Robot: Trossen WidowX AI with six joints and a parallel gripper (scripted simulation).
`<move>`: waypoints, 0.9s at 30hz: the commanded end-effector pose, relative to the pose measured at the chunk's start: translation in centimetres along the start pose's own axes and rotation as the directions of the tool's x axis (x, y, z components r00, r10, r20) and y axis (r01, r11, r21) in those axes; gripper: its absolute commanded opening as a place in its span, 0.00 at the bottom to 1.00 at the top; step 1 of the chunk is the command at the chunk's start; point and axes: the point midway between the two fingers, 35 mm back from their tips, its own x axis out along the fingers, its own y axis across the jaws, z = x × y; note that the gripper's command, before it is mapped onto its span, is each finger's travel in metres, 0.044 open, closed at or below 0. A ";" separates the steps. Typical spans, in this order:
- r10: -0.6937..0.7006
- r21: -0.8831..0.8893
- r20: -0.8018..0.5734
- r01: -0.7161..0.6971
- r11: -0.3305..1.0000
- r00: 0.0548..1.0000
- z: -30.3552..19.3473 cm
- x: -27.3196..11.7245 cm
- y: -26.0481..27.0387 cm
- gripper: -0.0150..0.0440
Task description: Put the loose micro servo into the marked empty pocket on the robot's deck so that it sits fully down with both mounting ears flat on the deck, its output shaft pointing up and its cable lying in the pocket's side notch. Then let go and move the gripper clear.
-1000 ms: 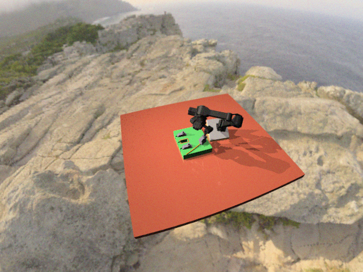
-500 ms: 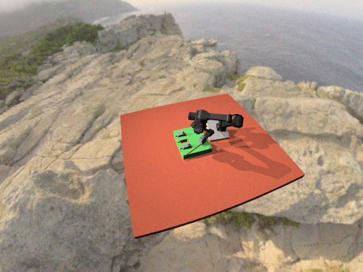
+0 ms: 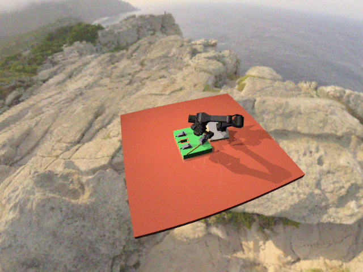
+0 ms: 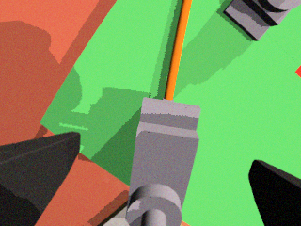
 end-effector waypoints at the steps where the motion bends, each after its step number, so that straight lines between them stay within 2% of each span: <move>1: 0.006 0.004 0.004 -0.006 1.000 1.000 0.0 0.6 0.1 1.00; 2: 0.006 0.004 0.004 -0.006 1.000 1.000 0.0 0.7 0.1 1.00; 14: 0.006 0.004 0.004 -0.006 1.000 1.000 0.0 0.7 0.1 0.47; 20: 0.006 0.004 0.004 -0.006 1.000 1.000 0.0 0.7 0.1 0.40; 23: 0.005 0.004 0.003 -0.005 1.000 1.000 0.0 0.2 0.1 0.26; 27: 0.005 0.005 0.003 -0.005 1.000 1.000 -0.1 -1.2 0.1 0.25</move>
